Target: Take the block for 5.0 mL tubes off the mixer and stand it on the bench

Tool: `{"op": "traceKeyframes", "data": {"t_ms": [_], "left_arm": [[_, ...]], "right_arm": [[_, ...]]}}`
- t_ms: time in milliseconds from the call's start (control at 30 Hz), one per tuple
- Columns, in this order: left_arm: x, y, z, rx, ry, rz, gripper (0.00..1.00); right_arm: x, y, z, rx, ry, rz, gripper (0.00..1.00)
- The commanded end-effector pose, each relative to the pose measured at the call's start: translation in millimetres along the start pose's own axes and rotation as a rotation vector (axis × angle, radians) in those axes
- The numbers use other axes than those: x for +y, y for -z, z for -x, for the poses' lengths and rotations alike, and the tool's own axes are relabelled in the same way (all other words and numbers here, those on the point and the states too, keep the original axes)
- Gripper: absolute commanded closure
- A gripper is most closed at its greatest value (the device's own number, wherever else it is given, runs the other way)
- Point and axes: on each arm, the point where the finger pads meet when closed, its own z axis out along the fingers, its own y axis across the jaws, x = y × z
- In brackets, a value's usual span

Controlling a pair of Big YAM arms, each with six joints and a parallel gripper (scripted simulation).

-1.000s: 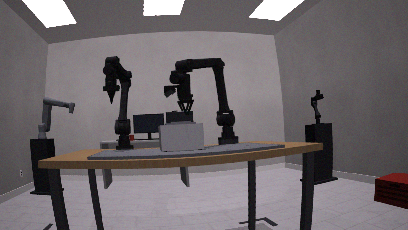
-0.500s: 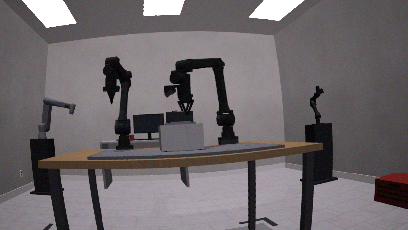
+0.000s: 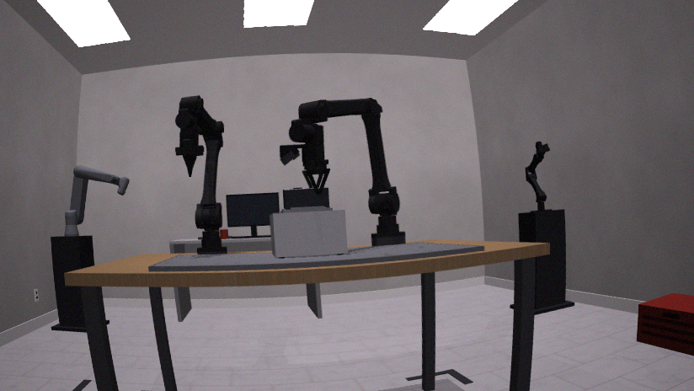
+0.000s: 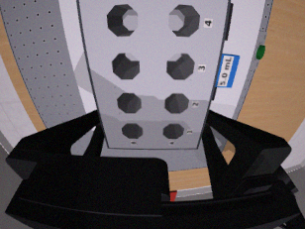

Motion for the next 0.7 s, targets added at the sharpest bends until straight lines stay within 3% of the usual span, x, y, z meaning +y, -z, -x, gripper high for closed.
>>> {"op": "traceKeyframes", "data": {"t_ms": [0,667], "left_arm": [[8.0,52.3,15.6,-0.075,-0.012,0.087,1.0],[14.2,64.7,21.3,-0.101,0.002,0.12,1.0]], "right_arm": [[0.3,24.7,15.9,-0.071,0.015,-0.012,1.0],[-0.3,28.5,21.0,-0.077,0.014,-0.012,1.0]]}}
